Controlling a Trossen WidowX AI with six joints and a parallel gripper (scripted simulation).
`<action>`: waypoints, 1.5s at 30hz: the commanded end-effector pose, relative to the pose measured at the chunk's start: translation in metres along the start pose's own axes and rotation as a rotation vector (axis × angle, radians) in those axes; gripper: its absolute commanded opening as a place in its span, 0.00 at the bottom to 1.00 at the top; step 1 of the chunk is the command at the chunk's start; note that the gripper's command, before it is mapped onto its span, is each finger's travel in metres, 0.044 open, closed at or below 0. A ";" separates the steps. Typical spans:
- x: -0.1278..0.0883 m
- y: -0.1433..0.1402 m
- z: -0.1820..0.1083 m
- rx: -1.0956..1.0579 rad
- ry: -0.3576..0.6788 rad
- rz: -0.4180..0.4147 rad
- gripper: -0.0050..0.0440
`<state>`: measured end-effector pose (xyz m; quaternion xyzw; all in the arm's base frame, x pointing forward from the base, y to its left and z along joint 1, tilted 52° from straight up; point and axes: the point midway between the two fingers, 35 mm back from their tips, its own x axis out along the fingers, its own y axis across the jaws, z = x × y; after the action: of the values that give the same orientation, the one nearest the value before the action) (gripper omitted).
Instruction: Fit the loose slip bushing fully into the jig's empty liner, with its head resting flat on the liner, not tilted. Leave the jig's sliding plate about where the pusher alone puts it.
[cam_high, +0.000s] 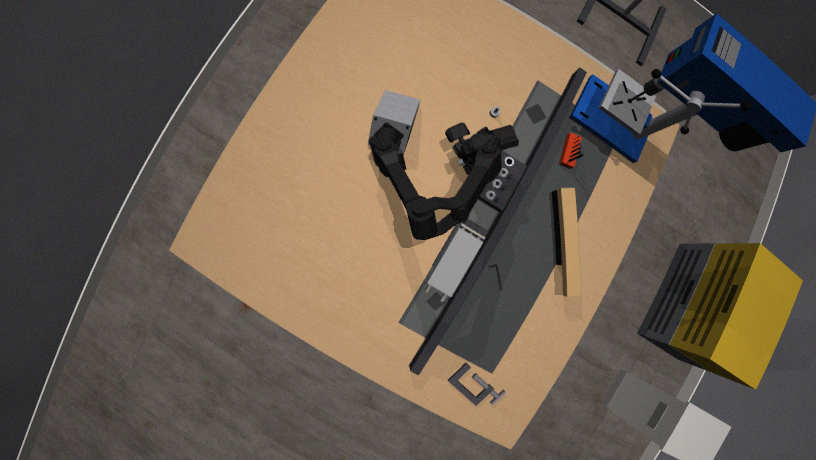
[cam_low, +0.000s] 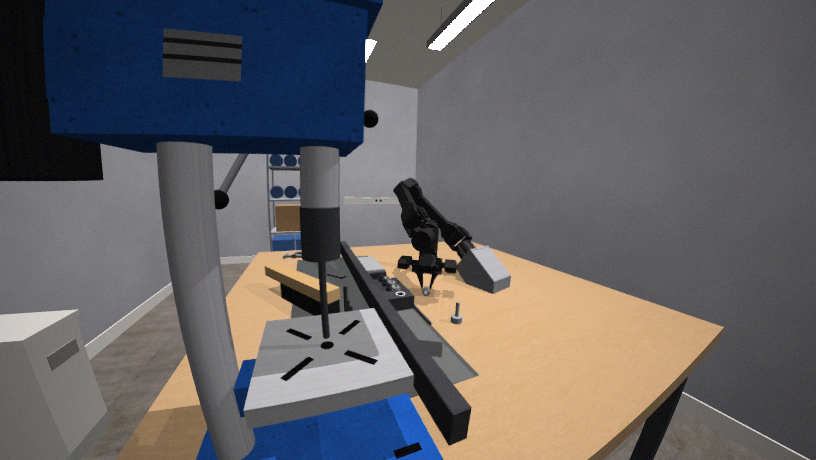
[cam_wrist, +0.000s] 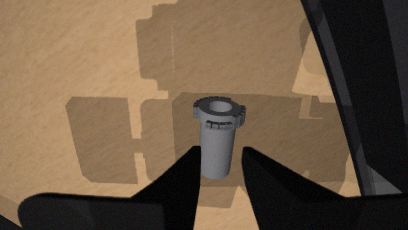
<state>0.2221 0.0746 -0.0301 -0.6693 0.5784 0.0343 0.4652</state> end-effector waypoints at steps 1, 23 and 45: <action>-0.003 -0.001 -0.005 0.007 -0.103 0.004 0.33; -0.002 -0.001 -0.021 0.010 -0.419 -0.008 0.33; 0.002 0.000 -0.034 0.012 -0.681 -0.020 0.33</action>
<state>0.2074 0.0535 -0.0131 -0.6294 0.4012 0.2314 0.6239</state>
